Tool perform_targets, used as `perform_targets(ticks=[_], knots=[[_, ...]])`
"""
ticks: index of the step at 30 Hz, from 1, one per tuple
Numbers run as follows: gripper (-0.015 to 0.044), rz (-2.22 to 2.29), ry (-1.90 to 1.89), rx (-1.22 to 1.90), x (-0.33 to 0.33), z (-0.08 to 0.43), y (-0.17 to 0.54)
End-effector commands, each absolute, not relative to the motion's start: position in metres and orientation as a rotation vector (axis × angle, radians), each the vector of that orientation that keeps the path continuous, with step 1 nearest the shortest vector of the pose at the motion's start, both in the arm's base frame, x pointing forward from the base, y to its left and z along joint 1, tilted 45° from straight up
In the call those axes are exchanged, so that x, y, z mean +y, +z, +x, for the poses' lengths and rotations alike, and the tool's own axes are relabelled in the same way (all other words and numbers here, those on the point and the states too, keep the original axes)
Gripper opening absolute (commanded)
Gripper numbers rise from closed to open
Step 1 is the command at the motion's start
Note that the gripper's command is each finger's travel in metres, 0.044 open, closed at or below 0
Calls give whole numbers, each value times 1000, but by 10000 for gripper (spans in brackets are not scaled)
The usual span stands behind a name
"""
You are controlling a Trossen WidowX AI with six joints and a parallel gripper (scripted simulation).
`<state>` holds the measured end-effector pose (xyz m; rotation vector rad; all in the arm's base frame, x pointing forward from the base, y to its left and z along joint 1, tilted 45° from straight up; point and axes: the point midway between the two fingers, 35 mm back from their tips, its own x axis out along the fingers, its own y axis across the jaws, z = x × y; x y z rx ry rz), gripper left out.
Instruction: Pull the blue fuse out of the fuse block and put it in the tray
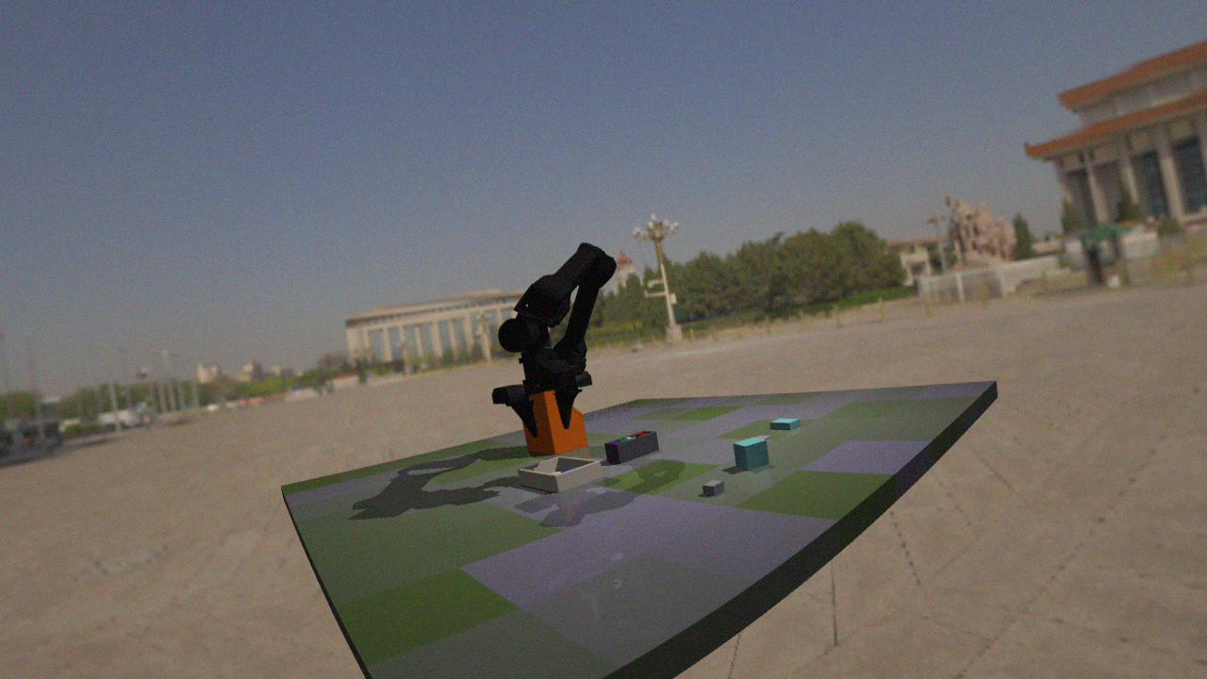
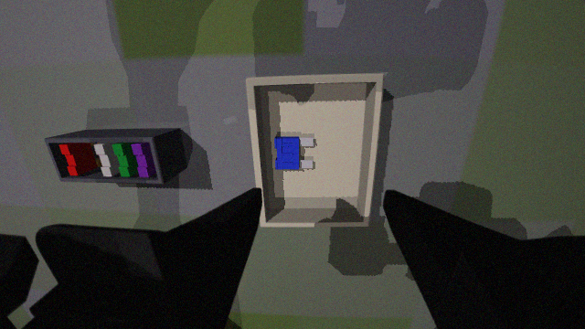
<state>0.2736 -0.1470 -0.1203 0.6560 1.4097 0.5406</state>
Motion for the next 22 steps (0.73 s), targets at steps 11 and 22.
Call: perform_targets(ticks=[11, 22], knots=[[330, 657, 545, 1414, -147, 273, -119], [330, 657, 545, 1414, -147, 273, -119]])
